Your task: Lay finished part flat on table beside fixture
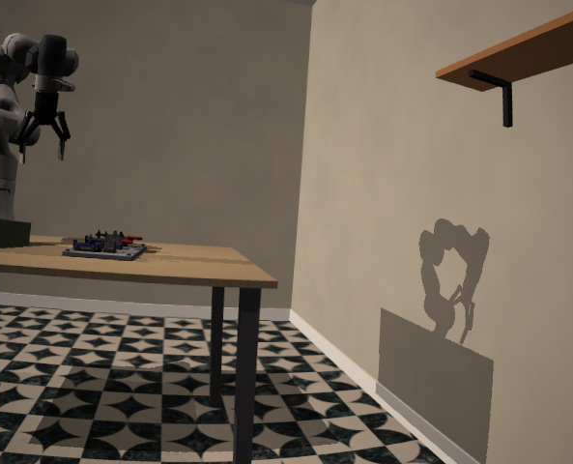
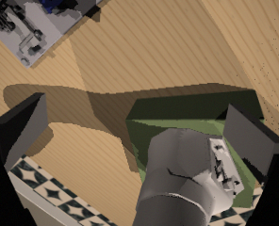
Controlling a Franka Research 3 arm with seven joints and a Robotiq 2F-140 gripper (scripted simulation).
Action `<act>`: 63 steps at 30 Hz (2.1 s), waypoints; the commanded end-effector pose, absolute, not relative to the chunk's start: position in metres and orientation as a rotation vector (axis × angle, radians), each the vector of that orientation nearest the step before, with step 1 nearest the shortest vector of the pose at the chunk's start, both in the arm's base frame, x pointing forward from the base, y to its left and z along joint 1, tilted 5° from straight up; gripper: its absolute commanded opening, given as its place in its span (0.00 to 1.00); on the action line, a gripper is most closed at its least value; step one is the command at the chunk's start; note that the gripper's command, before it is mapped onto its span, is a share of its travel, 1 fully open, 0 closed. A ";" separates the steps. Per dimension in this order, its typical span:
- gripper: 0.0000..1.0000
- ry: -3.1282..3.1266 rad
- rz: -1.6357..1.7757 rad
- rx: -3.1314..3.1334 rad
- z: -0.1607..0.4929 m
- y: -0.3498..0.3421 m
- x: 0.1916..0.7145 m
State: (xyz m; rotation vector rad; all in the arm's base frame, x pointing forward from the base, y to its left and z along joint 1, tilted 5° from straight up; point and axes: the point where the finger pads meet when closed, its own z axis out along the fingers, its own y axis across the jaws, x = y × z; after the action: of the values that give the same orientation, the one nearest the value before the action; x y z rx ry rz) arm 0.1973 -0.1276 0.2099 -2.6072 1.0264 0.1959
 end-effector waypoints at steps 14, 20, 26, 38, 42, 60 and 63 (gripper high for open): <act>1.00 1.026 0.196 -2.607 0.210 -0.128 0.197; 1.00 1.002 0.193 -2.638 0.208 -0.126 0.208; 1.00 0.692 0.119 -2.897 0.187 -0.074 0.303; 1.00 0.279 -0.012 -3.041 0.160 0.046 0.378; 1.00 0.118 -0.063 -3.056 0.150 0.101 0.390; 1.00 0.102 -0.068 -3.057 0.149 0.106 0.390; 0.28 0.102 -0.068 -3.057 0.149 0.106 0.390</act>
State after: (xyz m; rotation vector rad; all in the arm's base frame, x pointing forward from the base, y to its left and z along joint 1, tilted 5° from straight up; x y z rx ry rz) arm 0.3882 0.1058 0.1487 -3.0593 0.0866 -0.0616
